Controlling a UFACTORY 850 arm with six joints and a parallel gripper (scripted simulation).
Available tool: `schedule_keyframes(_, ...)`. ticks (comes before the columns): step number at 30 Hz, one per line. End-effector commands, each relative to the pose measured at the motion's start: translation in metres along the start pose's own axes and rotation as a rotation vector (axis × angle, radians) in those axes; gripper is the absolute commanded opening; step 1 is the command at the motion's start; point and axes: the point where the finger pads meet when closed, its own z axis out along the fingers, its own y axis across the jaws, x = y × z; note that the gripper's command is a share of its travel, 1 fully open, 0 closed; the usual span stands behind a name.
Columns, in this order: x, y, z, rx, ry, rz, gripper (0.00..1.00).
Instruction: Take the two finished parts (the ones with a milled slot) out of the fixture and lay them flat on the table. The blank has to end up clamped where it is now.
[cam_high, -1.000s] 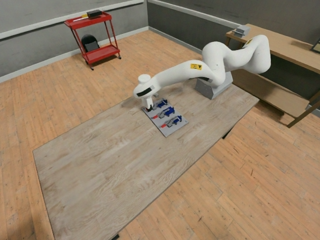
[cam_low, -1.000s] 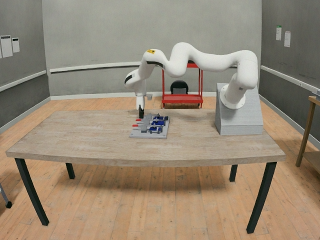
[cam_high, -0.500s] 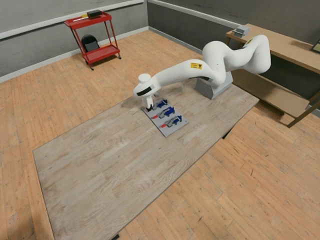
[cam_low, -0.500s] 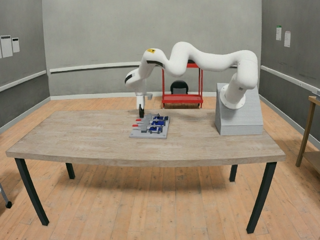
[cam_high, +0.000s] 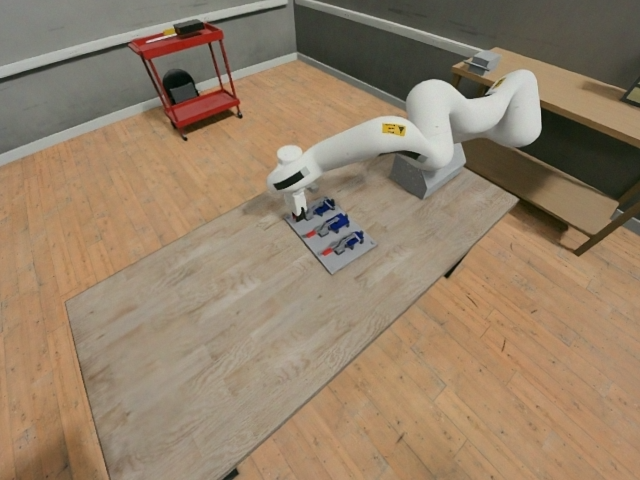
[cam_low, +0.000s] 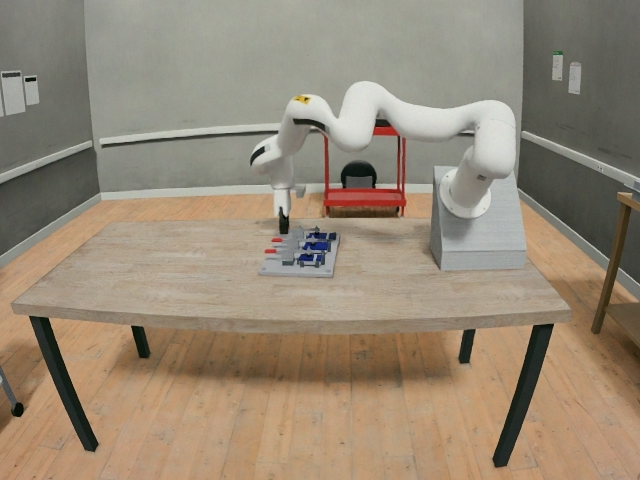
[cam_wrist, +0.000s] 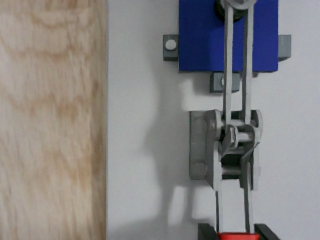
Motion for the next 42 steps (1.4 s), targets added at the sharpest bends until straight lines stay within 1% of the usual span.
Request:
schedule_keyframes(1, 0.001, 0.000, -0.004, 0.000, -0.002, 0.000, 0.00)
schedule_keyframes(20, 0.011, 0.000, -0.014, 0.000, -0.002, 0.000, 0.00)
schedule_keyframes(42, 0.024, 0.000, -0.021, 0.000, -0.002, 0.000, 0.00)
